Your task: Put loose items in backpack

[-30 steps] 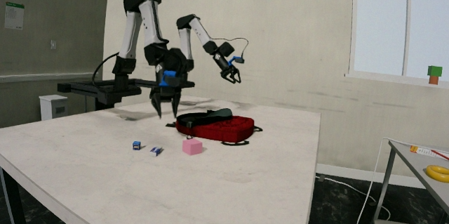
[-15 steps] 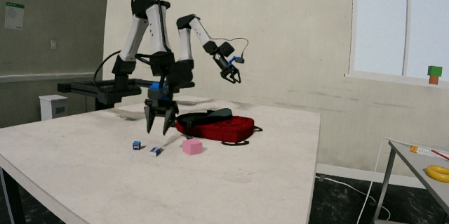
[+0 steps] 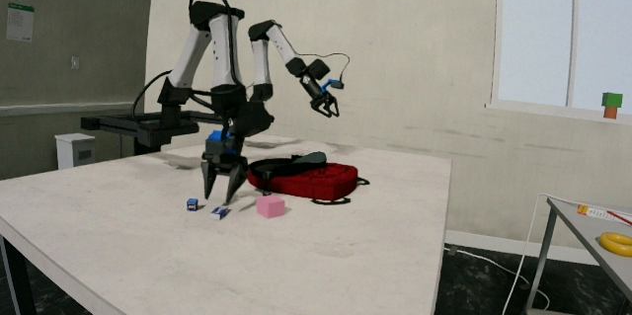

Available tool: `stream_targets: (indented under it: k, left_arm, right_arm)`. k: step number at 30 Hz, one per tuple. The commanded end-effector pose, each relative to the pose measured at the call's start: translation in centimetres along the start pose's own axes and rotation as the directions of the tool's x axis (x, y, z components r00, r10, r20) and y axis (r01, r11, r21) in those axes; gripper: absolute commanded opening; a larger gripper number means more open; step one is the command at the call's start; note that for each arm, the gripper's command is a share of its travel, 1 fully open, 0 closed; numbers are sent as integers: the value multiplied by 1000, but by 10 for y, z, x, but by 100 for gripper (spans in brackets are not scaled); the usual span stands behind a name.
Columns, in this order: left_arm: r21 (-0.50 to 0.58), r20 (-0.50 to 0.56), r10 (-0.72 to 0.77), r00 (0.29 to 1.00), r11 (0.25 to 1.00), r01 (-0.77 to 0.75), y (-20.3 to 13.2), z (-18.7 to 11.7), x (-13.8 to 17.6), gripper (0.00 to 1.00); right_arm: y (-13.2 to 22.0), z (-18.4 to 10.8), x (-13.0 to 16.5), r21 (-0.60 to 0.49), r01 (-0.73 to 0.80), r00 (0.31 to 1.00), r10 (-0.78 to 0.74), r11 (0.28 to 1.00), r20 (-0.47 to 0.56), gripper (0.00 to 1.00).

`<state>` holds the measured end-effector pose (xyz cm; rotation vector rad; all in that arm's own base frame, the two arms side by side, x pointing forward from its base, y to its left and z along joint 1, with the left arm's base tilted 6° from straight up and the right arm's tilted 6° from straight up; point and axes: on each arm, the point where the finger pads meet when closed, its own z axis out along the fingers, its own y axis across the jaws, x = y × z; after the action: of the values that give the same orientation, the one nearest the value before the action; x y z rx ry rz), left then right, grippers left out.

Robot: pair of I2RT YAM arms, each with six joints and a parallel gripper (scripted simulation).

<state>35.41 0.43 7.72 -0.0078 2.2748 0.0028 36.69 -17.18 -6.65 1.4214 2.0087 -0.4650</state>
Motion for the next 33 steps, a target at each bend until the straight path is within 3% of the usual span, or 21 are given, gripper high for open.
stream_targets:
  k: [1, 8, 17, 18, 23, 24, 31, 32, 33]
  left_arm:
    - [5, 18, 5, 1000, 1000, -5, -2, -2, -6, 90]
    - [5, 18, 5, 1000, 1000, -5, -2, -2, -6, 90]
    - [5, 18, 5, 1000, 1000, -5, -2, -2, -6, 90]
    - [5, 18, 5, 1000, 1000, -5, -2, -2, -6, 90]
    - [5, 18, 5, 1000, 1000, -5, -2, -2, -6, 90]
    - [5, 18, 5, 1000, 1000, -5, -2, -2, -6, 90]
    - [5, 18, 5, 1000, 1000, -5, -2, -2, -6, 90]
    - [5, 18, 5, 1000, 1000, -5, -2, -2, -6, 90]
    - [5, 18, 5, 1000, 1000, -5, -2, -2, -6, 90]
  right_arm:
    - [11, 7, 0, -29, -23, 999, 24, 999, 29, 50]
    - [12, 24, 14, -30, -25, 999, 26, 999, 31, 50]
    - [15, 22, 15, -41, -22, 1000, 22, 999, 13, 50]
    - [16, 21, 15, -42, -22, 1000, 23, 999, 14, 41]
    - [9, 20, 14, -27, -20, 1000, 20, 999, 17, 41]
    - [9, 20, 14, -27, -20, 1000, 20, 999, 17, 33]
    - [9, 20, 15, -27, -20, 1000, 20, 999, 17, 33]
    - [10, 20, 15, -29, -19, 1000, 19, 999, 14, 24]
    - [10, 20, 16, -29, -19, 1000, 19, 999, 14, 24]
